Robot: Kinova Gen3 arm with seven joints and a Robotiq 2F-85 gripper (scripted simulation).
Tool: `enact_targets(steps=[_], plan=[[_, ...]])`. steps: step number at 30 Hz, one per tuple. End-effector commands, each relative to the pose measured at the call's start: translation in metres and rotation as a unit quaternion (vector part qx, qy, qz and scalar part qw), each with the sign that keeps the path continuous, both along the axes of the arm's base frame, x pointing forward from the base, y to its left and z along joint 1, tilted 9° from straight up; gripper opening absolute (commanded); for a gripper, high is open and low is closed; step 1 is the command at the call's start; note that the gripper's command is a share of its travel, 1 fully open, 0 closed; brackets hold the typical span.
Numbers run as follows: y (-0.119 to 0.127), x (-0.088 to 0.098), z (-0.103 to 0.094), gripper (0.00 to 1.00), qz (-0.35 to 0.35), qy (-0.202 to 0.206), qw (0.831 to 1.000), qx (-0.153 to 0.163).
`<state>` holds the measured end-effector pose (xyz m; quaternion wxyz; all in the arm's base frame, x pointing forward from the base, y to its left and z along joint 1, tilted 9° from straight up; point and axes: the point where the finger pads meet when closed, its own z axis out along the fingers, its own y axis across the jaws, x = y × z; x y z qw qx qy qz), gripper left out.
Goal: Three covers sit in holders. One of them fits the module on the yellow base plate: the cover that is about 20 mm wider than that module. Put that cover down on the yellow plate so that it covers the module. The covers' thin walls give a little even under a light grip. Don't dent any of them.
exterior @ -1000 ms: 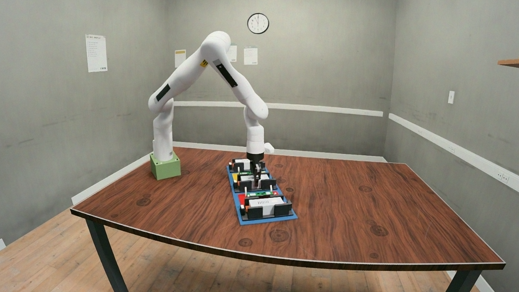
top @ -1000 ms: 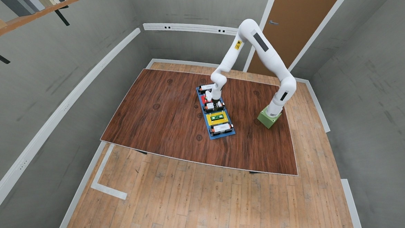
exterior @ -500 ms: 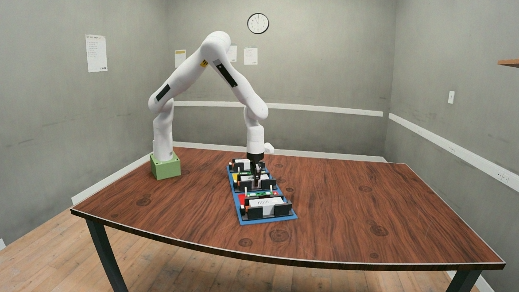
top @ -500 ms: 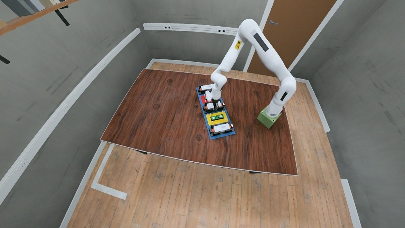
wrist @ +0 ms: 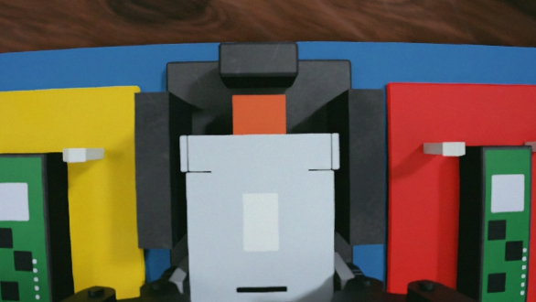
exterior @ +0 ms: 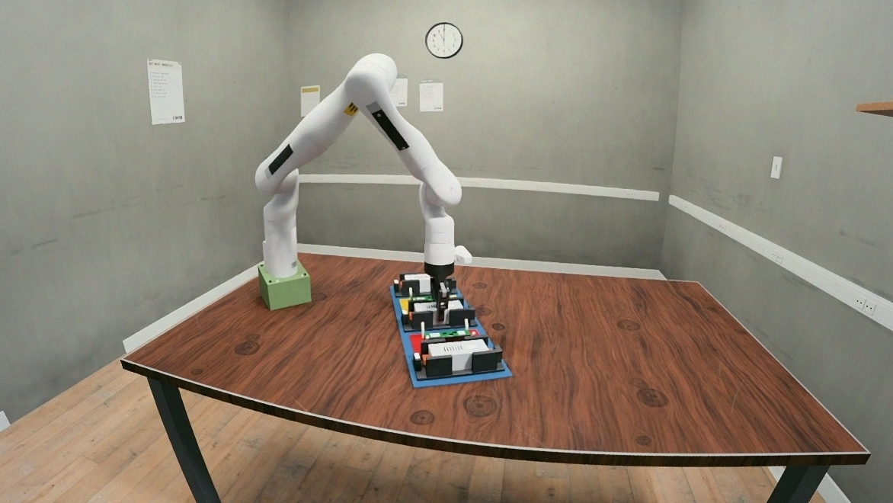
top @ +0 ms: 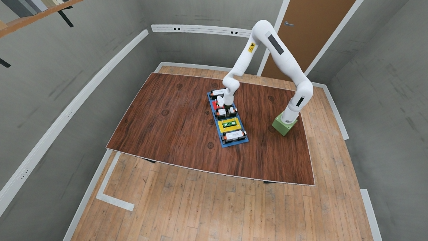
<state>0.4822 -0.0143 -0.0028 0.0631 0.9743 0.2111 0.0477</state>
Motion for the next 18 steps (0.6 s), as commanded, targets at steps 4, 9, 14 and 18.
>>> enact_targets(steps=[4,9,14,18], plan=[[0.001,-0.001,0.010,0.00,0.000,-0.001,1.000,0.000],[0.003,-0.002,0.024,0.00,0.000,-0.001,1.000,0.000],[0.003,-0.003,0.030,0.00,0.000,-0.001,1.000,0.000],[0.003,-0.003,0.030,0.00,0.000,-0.001,1.000,0.000]])
